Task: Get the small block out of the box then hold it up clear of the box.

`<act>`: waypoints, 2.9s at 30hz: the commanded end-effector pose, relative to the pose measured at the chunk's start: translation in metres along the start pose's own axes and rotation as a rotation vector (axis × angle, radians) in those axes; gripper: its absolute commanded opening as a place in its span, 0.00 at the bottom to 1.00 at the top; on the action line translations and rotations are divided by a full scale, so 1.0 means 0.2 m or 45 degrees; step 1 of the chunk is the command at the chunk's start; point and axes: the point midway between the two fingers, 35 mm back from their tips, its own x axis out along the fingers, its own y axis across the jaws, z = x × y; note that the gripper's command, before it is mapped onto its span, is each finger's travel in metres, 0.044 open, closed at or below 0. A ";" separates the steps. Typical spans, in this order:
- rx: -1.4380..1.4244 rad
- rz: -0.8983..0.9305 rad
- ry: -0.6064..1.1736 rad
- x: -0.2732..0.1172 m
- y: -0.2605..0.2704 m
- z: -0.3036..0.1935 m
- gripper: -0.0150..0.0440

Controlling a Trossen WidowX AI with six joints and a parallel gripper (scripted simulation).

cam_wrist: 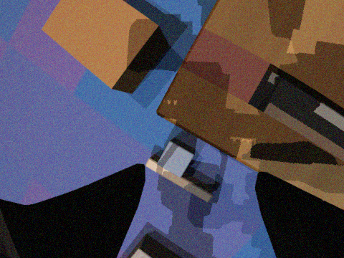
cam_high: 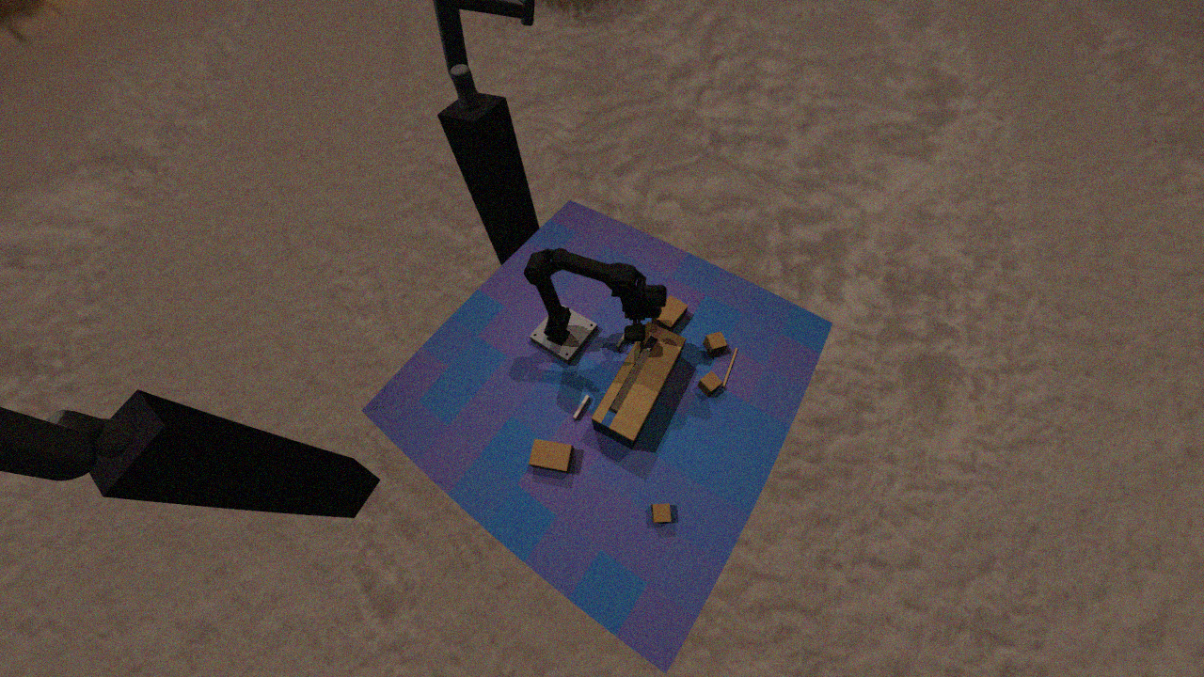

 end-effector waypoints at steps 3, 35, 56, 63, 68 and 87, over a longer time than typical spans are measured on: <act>-1.340 -0.179 -0.005 -0.02 0.06 -0.04 0.74; -3.391 -0.414 0.317 -0.04 0.14 -0.08 0.74; -3.422 -0.417 0.326 -0.04 0.14 -0.08 0.74; -3.422 -0.417 0.325 0.20 0.14 -0.09 0.74; -3.422 -0.416 0.325 0.42 0.14 -0.15 0.74; -3.421 -0.416 0.325 0.53 0.13 -0.17 0.74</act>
